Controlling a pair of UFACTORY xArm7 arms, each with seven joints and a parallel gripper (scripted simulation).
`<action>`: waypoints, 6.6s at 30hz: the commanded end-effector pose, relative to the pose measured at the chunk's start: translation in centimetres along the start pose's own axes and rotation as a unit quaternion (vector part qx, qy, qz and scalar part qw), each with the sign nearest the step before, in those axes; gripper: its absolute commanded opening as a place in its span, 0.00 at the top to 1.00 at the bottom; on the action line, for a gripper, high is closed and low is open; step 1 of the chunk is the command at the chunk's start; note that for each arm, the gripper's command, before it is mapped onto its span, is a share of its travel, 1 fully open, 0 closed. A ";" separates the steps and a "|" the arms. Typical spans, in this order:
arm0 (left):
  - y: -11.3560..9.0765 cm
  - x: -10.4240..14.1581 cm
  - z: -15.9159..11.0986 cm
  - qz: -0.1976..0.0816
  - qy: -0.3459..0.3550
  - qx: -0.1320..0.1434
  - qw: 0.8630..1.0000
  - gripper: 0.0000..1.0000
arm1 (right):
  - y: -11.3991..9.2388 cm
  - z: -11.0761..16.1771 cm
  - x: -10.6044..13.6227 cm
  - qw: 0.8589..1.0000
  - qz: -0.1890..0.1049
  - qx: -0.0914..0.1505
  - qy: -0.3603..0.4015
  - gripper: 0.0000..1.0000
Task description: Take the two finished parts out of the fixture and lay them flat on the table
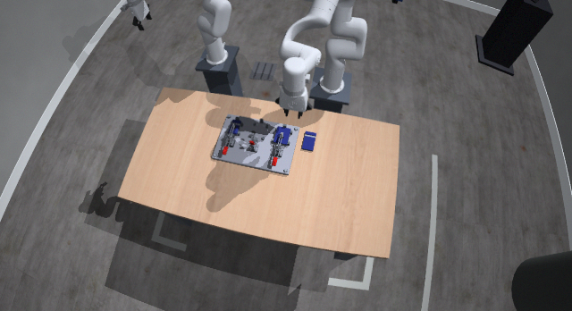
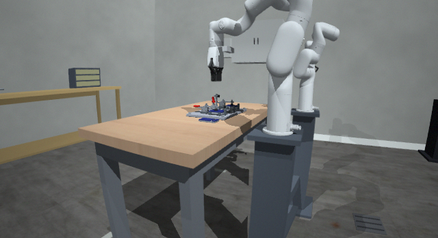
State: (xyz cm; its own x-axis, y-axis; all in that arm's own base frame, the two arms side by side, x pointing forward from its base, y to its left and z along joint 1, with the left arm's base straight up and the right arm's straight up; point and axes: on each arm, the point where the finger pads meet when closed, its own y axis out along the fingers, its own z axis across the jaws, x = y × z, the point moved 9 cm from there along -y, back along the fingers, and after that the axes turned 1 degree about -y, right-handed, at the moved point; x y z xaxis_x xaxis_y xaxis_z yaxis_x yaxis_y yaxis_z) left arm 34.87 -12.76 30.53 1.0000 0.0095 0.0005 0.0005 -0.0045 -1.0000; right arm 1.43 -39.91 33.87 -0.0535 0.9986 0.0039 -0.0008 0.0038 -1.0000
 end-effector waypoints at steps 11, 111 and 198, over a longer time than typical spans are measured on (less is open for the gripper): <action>0.0 0.2 -10.9 -0.002 -0.002 0.001 1.000 0.52 | -0.1 0.0 -0.1 1.000 0.002 0.000 0.000 0.00; 5.9 13.0 -26.8 -0.002 -0.002 0.001 1.000 0.52 | -0.1 0.0 -0.1 1.000 0.002 0.000 0.000 0.00; 14.2 14.7 -26.8 -0.002 -0.002 0.001 1.000 0.52 | -0.1 0.0 -0.1 1.000 0.002 0.000 0.000 0.00</action>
State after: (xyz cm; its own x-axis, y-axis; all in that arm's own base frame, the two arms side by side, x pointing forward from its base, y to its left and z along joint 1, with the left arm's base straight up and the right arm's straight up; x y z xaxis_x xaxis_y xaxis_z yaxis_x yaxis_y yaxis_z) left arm 49.74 -39.39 16.95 0.9999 0.0133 -0.0005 -0.0005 0.0005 -1.0000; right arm 1.43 -39.91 33.87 -0.0535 0.9986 0.0039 -0.0008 0.0038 -1.0000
